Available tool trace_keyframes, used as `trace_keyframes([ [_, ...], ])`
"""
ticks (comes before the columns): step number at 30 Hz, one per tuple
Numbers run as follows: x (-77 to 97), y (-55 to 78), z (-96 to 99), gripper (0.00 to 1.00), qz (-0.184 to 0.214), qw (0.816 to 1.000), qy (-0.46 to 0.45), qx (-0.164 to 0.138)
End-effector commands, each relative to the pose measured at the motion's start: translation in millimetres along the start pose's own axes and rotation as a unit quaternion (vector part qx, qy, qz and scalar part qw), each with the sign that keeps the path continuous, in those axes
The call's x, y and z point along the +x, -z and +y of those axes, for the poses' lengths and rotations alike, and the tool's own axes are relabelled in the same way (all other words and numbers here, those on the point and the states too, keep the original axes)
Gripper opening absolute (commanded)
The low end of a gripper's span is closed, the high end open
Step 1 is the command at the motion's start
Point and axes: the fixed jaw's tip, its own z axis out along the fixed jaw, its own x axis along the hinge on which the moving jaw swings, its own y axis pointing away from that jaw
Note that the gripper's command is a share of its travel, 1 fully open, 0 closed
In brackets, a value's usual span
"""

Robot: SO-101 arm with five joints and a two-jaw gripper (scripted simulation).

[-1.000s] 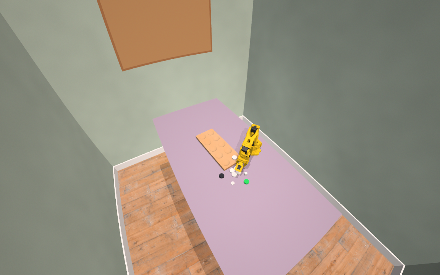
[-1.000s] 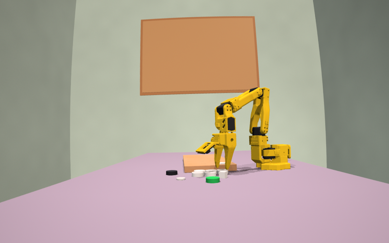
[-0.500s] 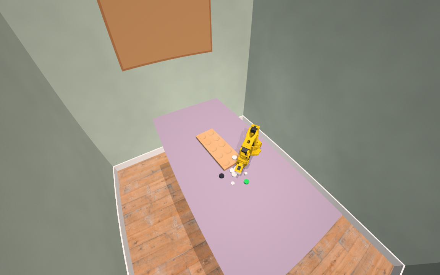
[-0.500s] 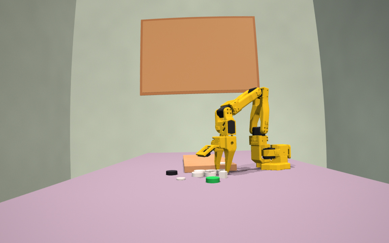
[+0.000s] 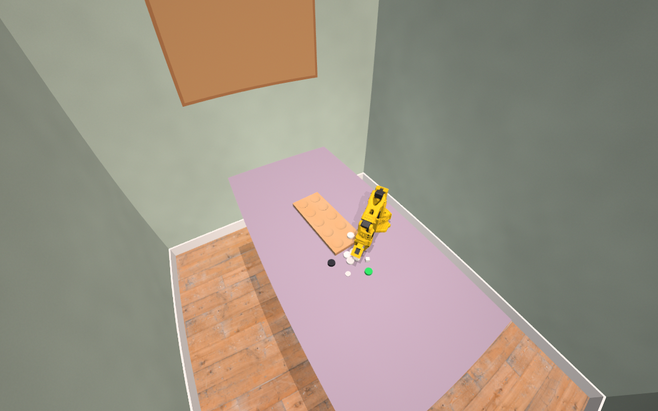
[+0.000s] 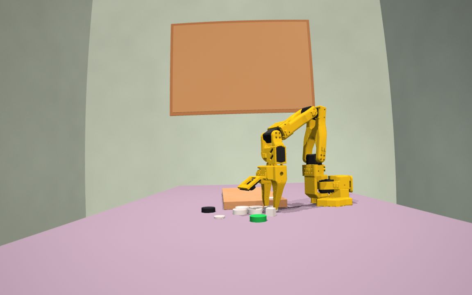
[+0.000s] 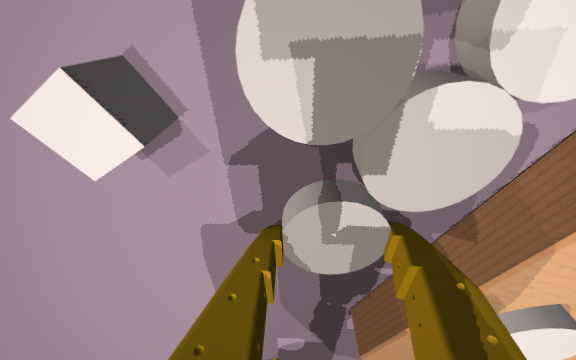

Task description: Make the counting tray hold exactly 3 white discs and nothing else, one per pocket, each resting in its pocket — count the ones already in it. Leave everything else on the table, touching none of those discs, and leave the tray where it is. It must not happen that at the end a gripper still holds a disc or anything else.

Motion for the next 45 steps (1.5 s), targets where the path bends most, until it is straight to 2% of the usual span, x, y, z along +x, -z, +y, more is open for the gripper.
trace_keyframes([
  [1,-7.7,6.0,0.6,0.12,-0.025,1.000,0.004,0.000],
  [7,-7.7,6.0,0.6,0.03,-0.025,1.000,0.004,0.000],
  [12,-7.7,6.0,0.6,0.00,-0.025,1.000,0.004,0.000],
  [37,-7.7,6.2,0.6,0.00,-0.025,1.000,0.004,0.000],
  [45,-8.1,14.2,-0.5,0.00,-0.025,1.000,0.004,0.000],
])
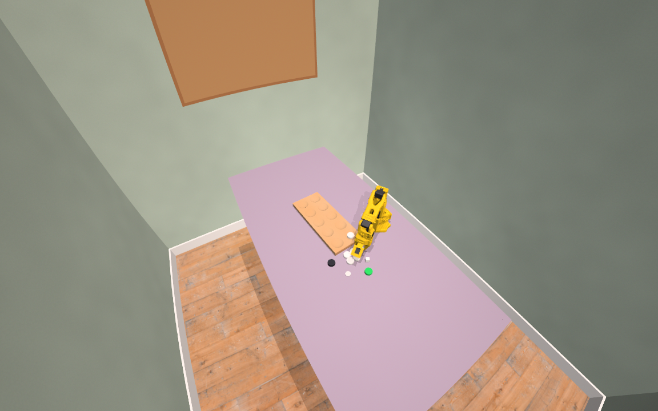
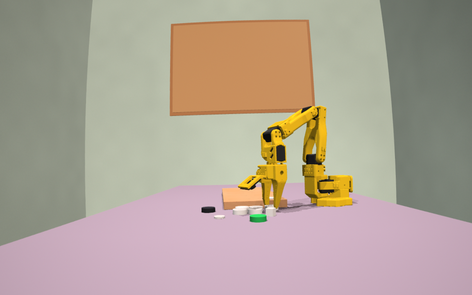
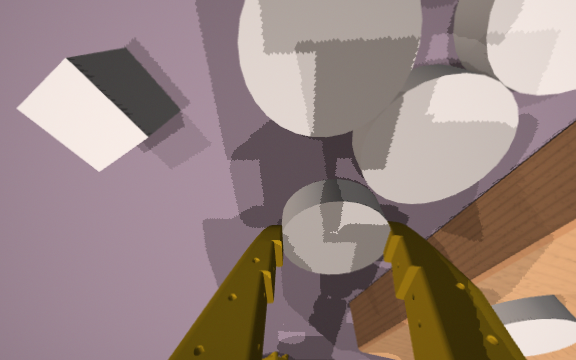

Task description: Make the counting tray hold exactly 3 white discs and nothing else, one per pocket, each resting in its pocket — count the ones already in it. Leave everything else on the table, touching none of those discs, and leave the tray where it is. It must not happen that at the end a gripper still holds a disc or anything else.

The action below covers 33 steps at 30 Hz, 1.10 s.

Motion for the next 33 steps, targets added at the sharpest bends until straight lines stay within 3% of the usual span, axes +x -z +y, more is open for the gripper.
trace_keyframes([
  [1,-9.1,13.9,-0.8,0.00,-0.028,1.000,0.002,0.000],
  [15,-7.5,34.2,-3.4,0.00,-0.028,1.000,0.002,0.000],
  [33,-7.7,39.3,-5.1,0.00,-0.032,1.000,-0.002,0.001],
])
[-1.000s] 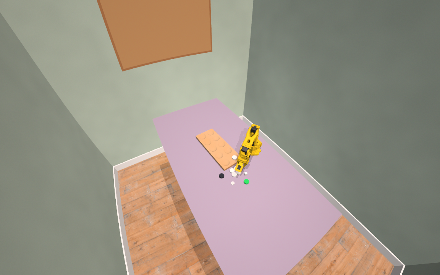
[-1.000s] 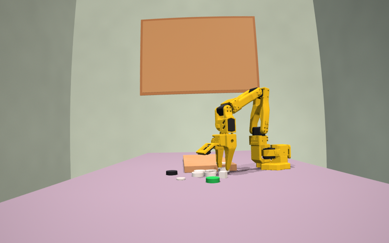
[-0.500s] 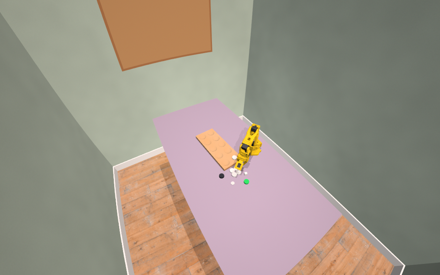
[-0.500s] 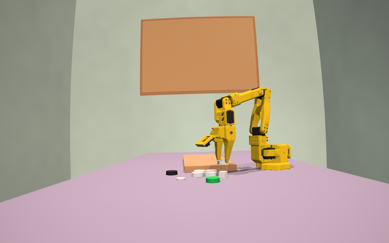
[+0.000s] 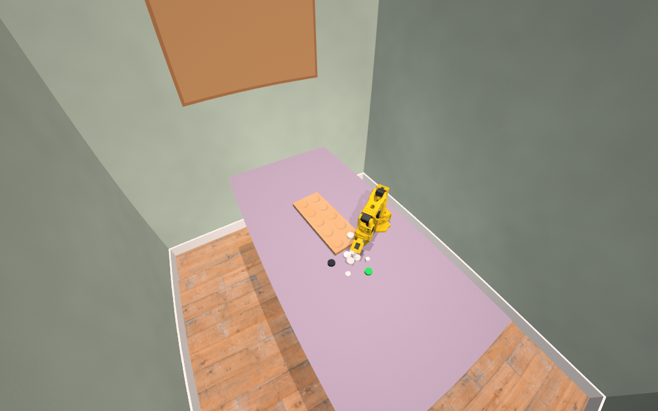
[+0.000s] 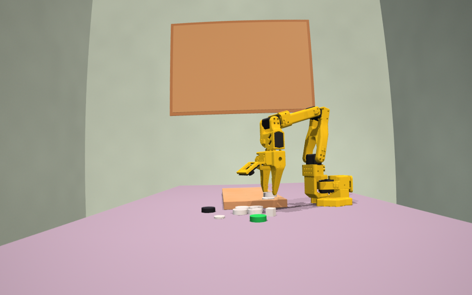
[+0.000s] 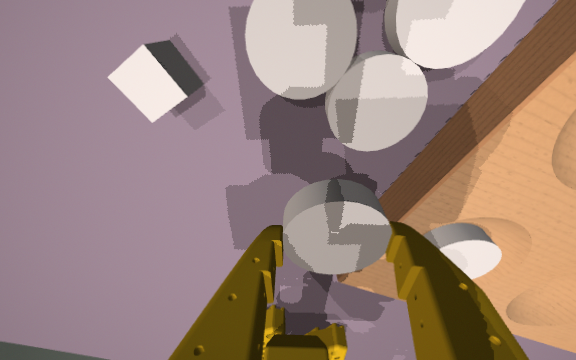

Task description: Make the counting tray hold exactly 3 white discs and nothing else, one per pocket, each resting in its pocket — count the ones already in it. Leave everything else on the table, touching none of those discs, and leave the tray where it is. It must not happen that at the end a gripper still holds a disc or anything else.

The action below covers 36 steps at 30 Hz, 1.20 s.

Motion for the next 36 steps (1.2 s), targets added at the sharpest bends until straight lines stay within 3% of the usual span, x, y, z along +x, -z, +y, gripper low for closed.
trace_keyframes([
  [1,-7.7,9.3,-1.0,0.00,-0.029,1.000,0.000,0.001],
  [23,-7.9,9.3,-12.5,0.00,-0.029,0.999,-0.034,0.001],
  [36,-4.8,9.3,-42.5,0.00,-0.029,0.992,-0.123,0.004],
])
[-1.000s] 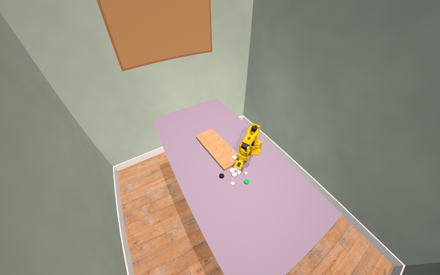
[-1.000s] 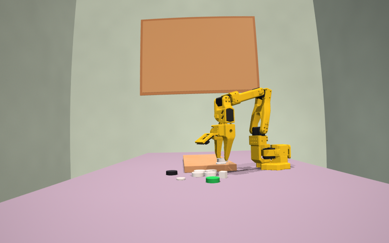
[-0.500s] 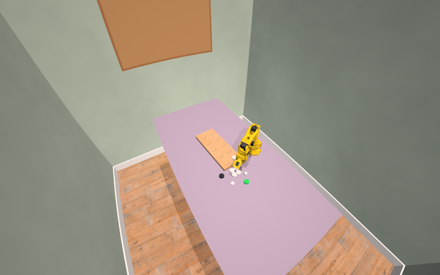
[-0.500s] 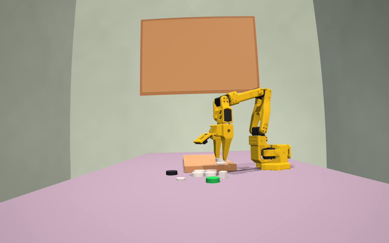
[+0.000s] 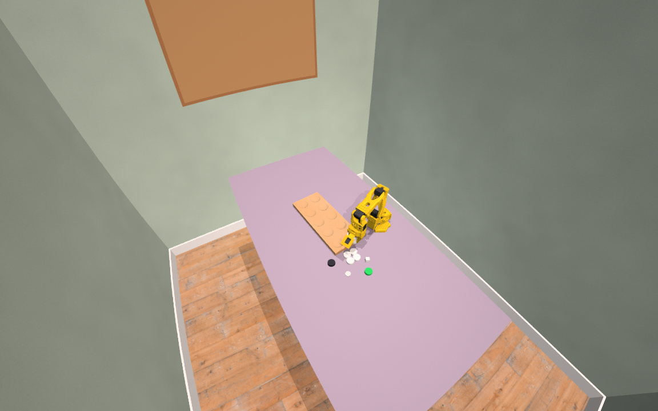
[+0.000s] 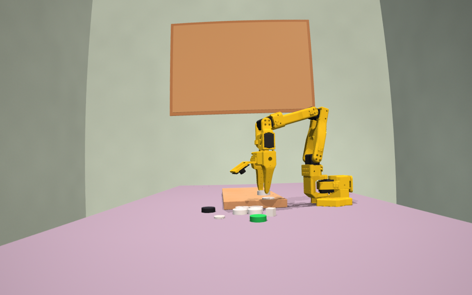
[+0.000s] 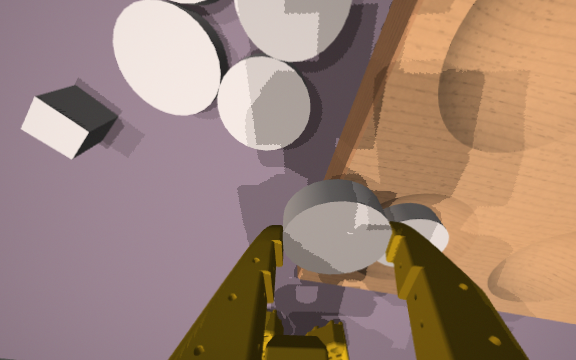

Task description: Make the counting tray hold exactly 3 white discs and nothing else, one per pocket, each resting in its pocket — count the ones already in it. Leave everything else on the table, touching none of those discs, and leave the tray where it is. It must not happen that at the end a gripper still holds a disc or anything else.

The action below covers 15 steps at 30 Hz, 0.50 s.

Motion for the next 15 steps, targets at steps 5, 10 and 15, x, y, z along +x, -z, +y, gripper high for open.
trace_keyframes([
  [5,-7.8,8.1,-18.4,0.00,-0.026,0.998,-0.051,0.002],
  [10,-6.2,8.1,-34.9,0.00,-0.026,0.995,-0.099,0.003],
  [15,-2.8,8.1,-51.8,0.00,-0.026,0.989,-0.149,0.005],
])
